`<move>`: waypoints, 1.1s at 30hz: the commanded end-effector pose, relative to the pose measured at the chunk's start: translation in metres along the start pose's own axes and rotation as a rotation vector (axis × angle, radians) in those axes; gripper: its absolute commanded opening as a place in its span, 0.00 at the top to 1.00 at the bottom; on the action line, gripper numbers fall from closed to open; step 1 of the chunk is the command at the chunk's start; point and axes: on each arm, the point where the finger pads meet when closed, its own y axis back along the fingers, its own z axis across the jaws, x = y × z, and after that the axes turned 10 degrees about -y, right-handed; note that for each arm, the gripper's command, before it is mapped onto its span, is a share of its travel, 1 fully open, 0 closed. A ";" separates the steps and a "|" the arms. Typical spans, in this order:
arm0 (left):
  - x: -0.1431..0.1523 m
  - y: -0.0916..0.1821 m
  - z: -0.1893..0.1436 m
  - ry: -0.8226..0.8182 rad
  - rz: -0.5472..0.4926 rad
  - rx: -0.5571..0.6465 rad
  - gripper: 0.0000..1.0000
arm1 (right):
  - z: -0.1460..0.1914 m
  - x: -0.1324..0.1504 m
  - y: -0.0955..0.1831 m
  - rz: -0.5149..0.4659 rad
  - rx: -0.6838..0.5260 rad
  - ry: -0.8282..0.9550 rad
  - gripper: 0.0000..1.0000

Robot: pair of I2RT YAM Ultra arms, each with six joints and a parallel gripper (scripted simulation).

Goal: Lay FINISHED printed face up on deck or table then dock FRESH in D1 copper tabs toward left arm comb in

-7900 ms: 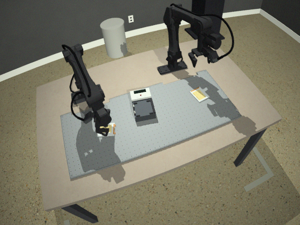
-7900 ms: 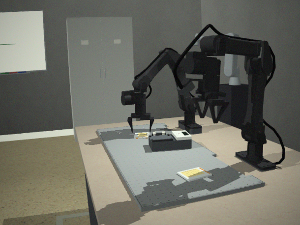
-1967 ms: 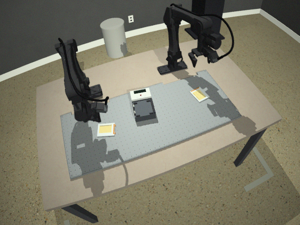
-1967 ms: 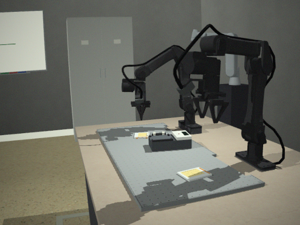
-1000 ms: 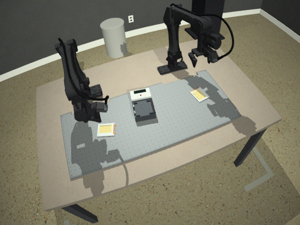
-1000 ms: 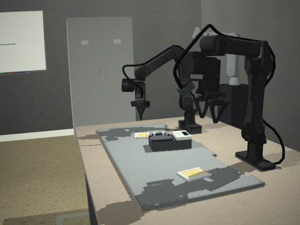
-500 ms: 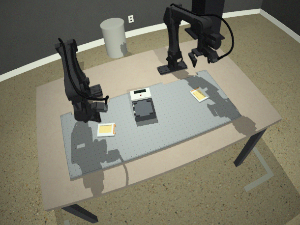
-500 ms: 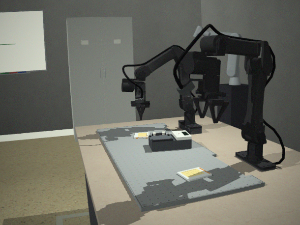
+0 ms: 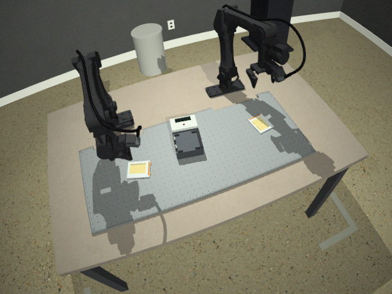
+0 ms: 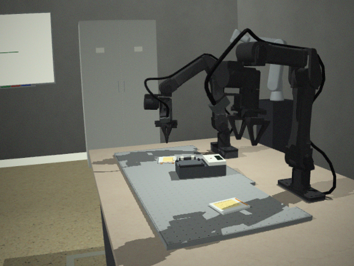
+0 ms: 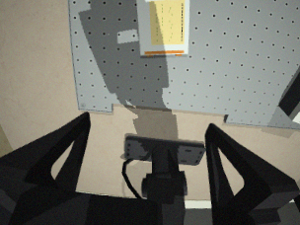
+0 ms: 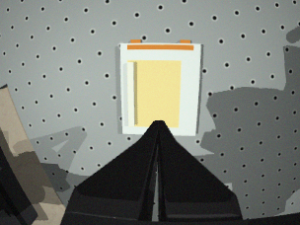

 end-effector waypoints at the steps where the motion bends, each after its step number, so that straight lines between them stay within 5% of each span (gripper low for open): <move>1: -0.002 0.015 0.004 0.005 0.017 0.004 0.00 | 0.000 -0.005 0.004 -0.046 0.028 0.018 1.00; 13: -0.002 0.015 0.004 0.005 0.017 0.004 0.00 | 0.000 -0.004 0.002 -0.046 0.028 0.018 1.00; 14: -0.002 0.015 0.004 0.005 0.017 0.004 0.00 | 0.000 -0.003 0.001 -0.019 0.011 0.008 0.02; 33: -0.002 0.015 0.004 0.005 0.017 0.004 0.00 | 0.000 0.001 -0.004 -0.010 0.006 0.005 0.02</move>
